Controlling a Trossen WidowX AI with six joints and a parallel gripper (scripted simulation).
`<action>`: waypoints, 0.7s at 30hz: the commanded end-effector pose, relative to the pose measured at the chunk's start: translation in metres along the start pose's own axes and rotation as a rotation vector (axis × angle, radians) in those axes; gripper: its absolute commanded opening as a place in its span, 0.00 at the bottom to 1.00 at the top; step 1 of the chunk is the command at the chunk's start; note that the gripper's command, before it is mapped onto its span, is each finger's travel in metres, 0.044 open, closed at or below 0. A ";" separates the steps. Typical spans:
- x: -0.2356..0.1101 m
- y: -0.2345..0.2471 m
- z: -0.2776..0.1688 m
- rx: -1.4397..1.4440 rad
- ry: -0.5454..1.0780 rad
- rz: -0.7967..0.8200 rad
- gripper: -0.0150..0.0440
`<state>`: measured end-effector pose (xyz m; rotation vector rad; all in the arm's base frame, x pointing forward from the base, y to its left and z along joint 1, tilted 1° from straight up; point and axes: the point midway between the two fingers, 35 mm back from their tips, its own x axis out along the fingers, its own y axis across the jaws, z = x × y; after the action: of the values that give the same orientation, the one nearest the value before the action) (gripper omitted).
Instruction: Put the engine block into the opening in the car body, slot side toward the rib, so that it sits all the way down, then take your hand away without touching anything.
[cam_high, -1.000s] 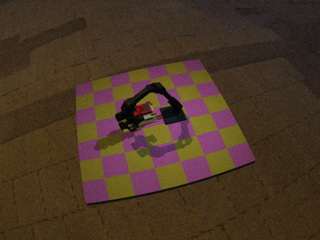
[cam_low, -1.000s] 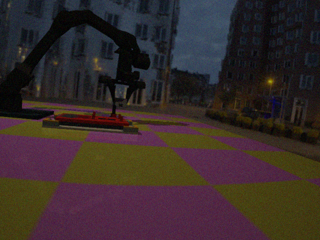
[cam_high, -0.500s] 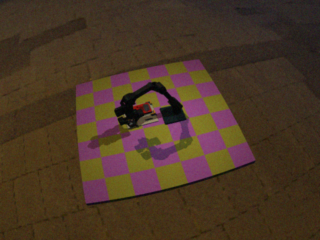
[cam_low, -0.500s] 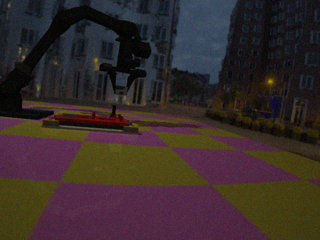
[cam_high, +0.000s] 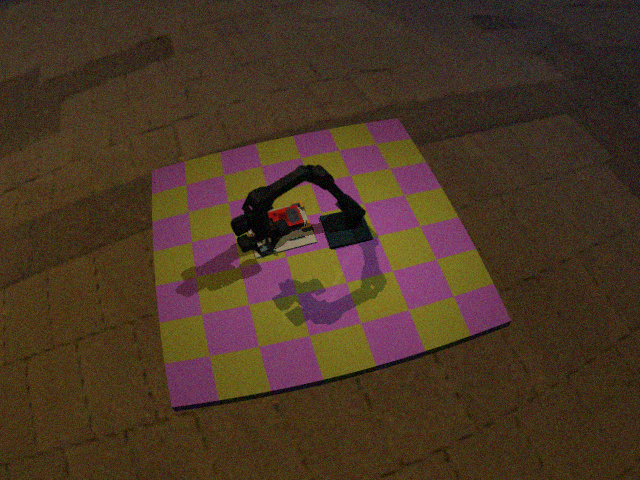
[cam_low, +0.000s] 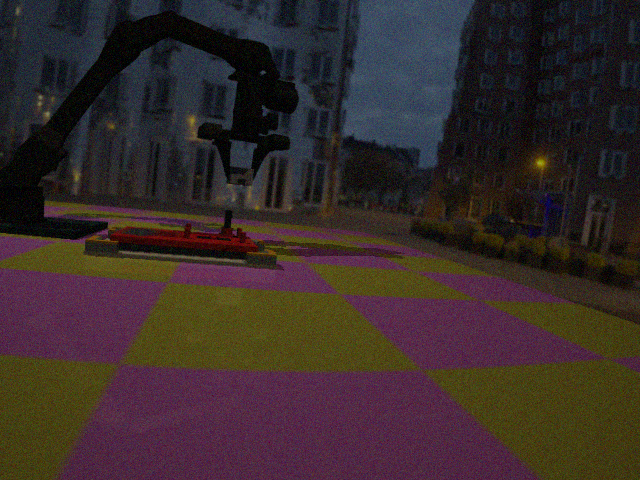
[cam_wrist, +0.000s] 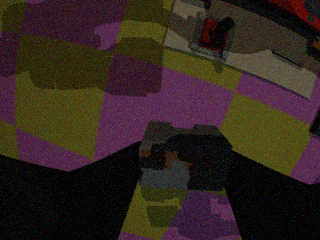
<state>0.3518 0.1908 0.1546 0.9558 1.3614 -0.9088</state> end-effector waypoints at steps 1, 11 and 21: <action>0.005 0.000 -0.001 0.008 -0.003 -0.005 0.25; 0.002 0.000 0.003 0.009 0.111 -0.008 0.25; 0.007 -0.001 0.013 0.007 0.431 -0.016 0.25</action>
<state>0.3551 0.1816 0.1498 1.1386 1.6426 -0.7929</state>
